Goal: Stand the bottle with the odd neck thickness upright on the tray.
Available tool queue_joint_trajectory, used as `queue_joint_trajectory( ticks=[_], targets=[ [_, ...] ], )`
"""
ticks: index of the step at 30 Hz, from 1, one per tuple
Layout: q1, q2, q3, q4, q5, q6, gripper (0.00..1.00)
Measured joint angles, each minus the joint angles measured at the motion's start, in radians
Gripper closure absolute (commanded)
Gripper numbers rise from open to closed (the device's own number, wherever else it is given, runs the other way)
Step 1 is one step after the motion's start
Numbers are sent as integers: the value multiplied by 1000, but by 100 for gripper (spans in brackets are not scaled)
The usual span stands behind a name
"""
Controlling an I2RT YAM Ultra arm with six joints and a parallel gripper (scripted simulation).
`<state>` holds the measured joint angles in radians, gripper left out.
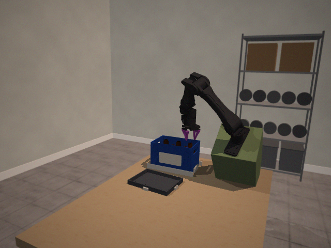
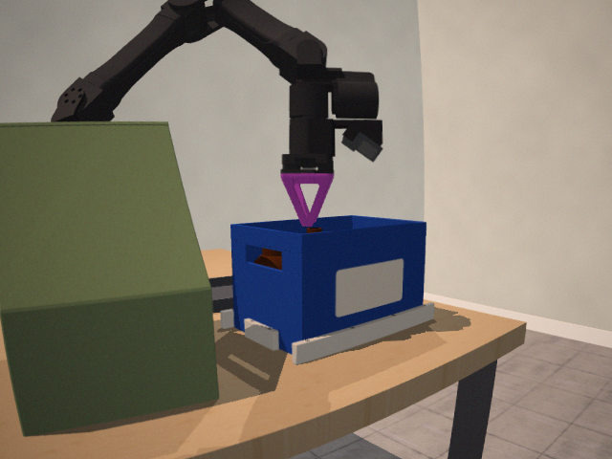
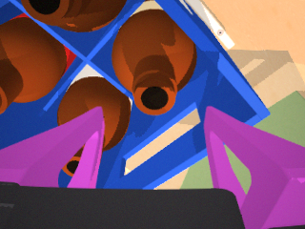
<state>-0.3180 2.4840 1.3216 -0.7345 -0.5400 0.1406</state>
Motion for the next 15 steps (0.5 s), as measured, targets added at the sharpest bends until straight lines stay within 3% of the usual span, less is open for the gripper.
queue_joint_trajectory(
  ticks=[15],
  targets=[
    [5, 6, -6, 11, -2, 4, 39]
  ],
)
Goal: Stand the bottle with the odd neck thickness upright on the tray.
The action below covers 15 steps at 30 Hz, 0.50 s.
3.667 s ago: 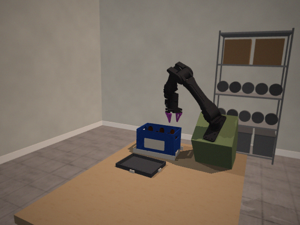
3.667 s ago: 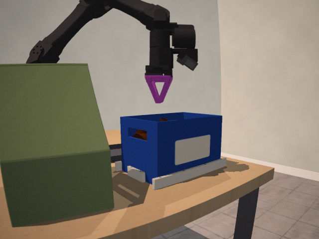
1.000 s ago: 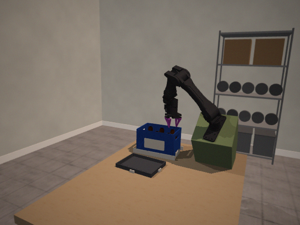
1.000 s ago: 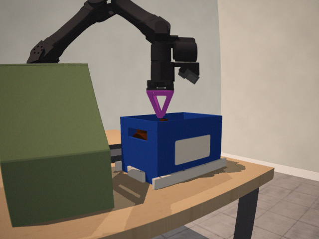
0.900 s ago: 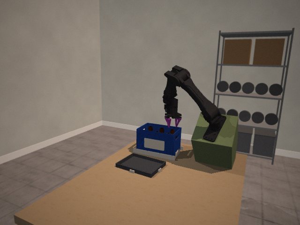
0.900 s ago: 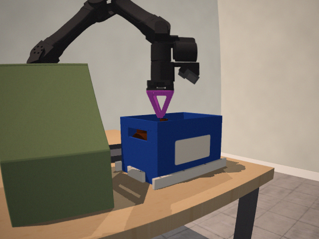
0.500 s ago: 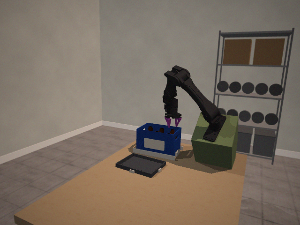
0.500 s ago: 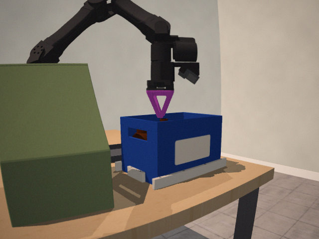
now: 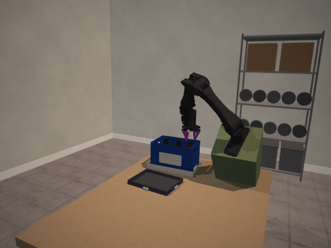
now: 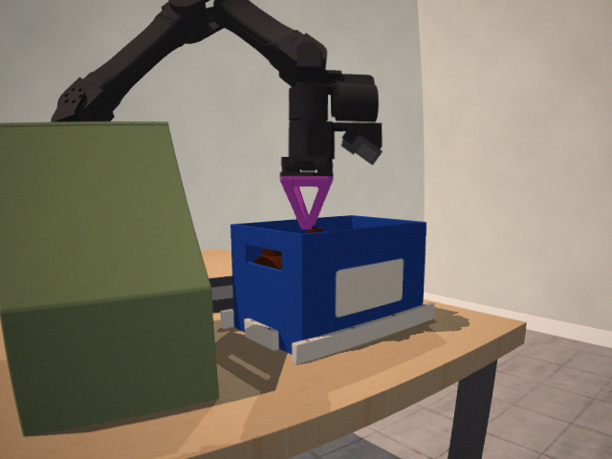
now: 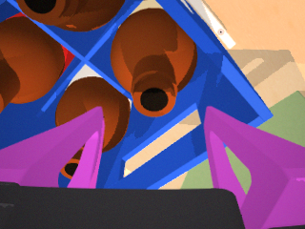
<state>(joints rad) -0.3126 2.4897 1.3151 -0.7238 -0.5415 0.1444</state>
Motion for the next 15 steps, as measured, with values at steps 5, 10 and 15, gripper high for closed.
queue_joint_trajectory(
  ticks=[5, 10, 15],
  targets=[
    [7, 9, -6, 9, -1, 5, 39],
    [13, 17, -12, 26, -4, 11, 39],
    [18, 22, -14, 39, -6, 17, 39]
  ],
)
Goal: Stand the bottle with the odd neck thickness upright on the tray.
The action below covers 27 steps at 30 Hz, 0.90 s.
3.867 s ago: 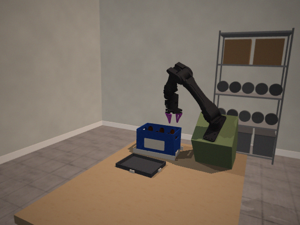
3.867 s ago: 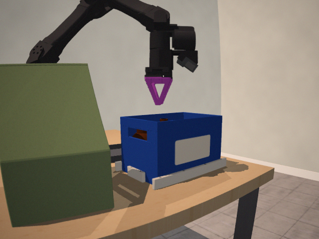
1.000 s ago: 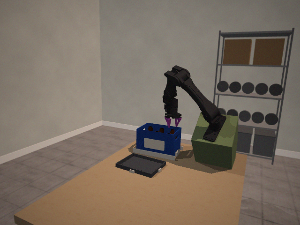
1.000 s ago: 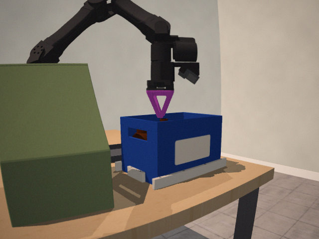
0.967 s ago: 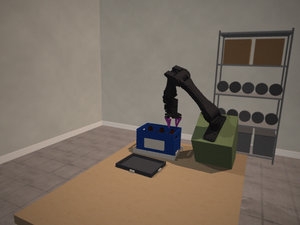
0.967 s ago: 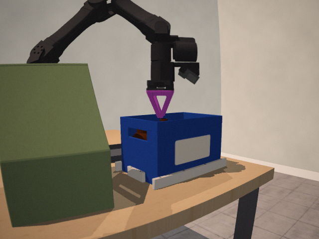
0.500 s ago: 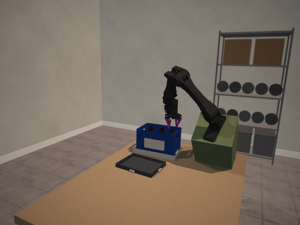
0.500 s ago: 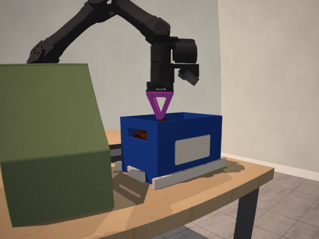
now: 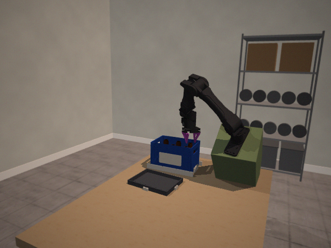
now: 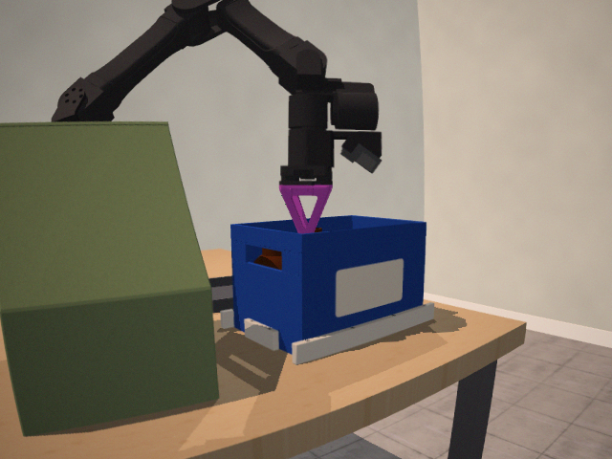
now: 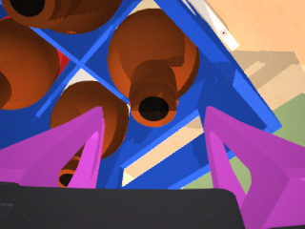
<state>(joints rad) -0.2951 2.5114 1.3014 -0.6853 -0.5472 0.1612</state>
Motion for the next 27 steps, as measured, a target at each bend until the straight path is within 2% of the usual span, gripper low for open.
queue_joint_trajectory(
  ticks=[27],
  targets=[
    [34, 44, -22, 88, -10, 40, 39]
  ],
)
